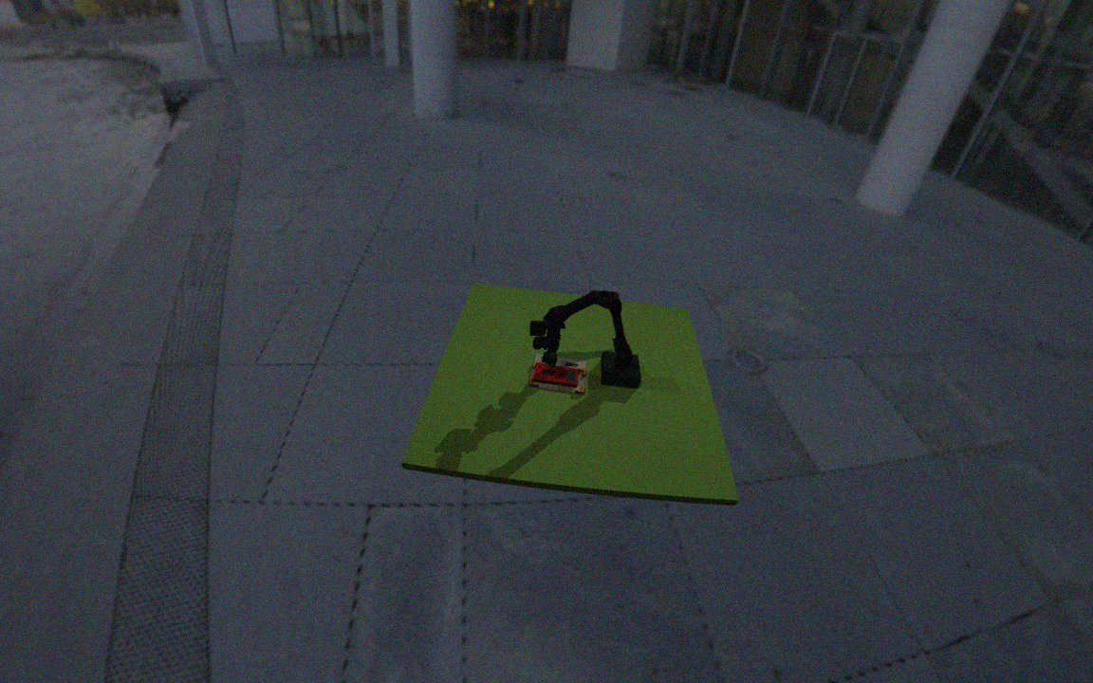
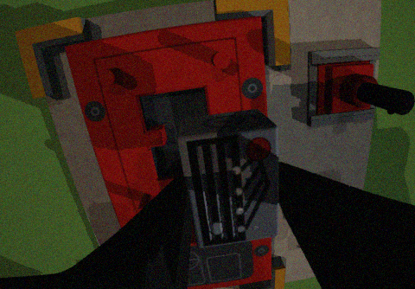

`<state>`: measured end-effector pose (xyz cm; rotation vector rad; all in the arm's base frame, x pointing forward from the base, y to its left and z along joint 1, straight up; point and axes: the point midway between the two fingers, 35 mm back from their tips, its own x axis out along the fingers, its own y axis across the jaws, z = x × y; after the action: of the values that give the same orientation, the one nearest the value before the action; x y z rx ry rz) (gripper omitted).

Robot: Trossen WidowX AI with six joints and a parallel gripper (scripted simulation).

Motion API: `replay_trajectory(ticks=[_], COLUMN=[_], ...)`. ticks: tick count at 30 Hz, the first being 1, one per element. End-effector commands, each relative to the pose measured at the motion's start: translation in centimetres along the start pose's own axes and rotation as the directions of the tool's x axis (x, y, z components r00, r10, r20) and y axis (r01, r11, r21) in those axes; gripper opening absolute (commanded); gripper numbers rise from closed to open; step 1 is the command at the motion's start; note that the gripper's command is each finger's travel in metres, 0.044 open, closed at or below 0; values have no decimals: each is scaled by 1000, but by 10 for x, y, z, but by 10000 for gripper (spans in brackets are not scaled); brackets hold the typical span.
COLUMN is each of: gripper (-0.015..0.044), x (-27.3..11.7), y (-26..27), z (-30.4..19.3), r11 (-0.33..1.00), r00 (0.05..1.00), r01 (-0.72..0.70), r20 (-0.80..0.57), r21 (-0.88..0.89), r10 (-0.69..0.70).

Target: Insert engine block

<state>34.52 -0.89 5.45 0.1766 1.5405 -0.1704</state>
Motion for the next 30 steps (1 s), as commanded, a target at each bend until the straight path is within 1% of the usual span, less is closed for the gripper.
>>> replay_trajectory(ticks=[1,6,12,30], gripper=[0,0,157,160], x=[4,6,6,6], y=[14,22,22,22], z=[5,5,5,5], r11=[1000,1000,1000,1000], r00=[1000,1000,1000,1000], r01=[0,0,0,0], r20=[9,9,9,9], r21=[-6,-12,-7,3], r10=[0,0,0,0])
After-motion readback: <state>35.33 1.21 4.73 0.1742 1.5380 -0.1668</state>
